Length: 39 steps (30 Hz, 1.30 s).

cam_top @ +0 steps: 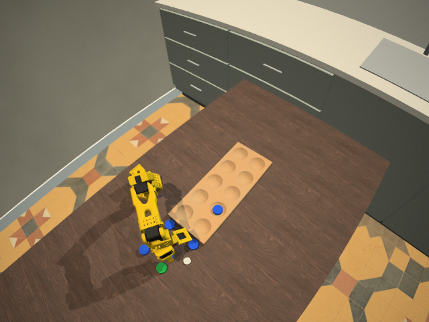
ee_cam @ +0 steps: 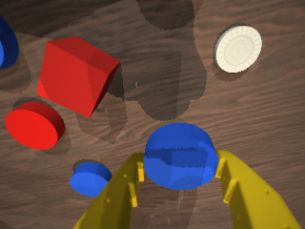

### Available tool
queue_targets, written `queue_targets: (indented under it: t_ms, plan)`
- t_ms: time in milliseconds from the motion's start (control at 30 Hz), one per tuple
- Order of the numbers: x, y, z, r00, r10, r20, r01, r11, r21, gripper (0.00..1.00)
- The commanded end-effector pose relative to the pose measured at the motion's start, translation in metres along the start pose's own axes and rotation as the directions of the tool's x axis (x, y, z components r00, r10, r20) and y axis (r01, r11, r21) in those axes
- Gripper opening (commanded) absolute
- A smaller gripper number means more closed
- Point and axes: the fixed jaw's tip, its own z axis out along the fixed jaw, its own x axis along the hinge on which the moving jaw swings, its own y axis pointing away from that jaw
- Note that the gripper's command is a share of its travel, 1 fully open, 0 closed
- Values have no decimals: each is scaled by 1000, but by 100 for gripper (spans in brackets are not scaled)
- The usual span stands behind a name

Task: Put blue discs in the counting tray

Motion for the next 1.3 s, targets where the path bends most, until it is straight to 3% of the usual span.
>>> queue_targets:
  t_ms: [0,500,867,1267]
  plan:
    - [0,-9,-17,1000,-1,-16,2,996,89,0]
    - [-11,-5,-19,999,-45,-17,46,995,89,0]
    - [-30,3,-22,993,-118,-17,119,989,89,0]
    - [-61,26,-25,967,-256,-17,256,962,89,0]
